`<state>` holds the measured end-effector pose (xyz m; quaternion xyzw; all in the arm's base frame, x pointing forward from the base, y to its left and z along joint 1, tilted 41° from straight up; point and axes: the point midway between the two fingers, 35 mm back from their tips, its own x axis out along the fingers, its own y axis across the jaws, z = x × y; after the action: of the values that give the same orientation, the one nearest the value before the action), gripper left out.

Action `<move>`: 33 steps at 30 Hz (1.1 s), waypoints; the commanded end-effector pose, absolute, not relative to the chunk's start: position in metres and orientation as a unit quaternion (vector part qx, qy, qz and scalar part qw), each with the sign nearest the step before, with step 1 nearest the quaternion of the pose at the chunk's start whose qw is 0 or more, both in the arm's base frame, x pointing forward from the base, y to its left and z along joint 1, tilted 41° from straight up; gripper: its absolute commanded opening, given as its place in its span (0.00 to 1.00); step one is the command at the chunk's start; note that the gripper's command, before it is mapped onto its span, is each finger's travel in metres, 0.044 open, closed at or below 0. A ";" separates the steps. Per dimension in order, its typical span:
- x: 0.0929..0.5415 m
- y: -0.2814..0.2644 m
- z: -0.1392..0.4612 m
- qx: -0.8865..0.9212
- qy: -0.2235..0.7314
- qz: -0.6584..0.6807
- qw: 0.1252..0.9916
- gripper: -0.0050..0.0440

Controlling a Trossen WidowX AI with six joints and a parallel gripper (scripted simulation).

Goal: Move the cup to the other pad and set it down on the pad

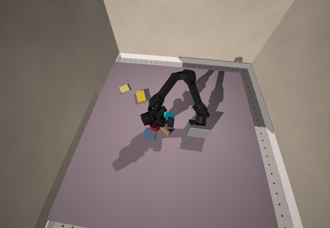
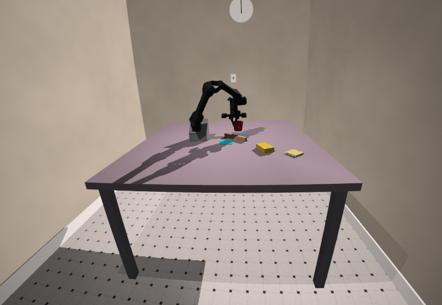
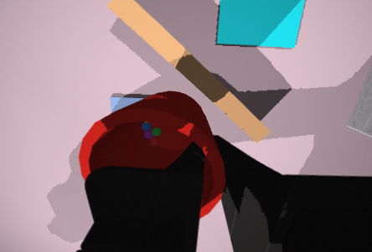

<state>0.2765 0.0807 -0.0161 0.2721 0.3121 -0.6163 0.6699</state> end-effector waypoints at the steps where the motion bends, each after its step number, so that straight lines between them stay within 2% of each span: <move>1: 0.278 0.080 -0.008 0.282 0.308 -0.609 0.674 0.10; 33: 0.248 0.045 0.022 0.281 0.308 -0.610 0.674 0.10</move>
<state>0.2483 0.0482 0.0143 0.2754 0.3117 -0.6145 0.6704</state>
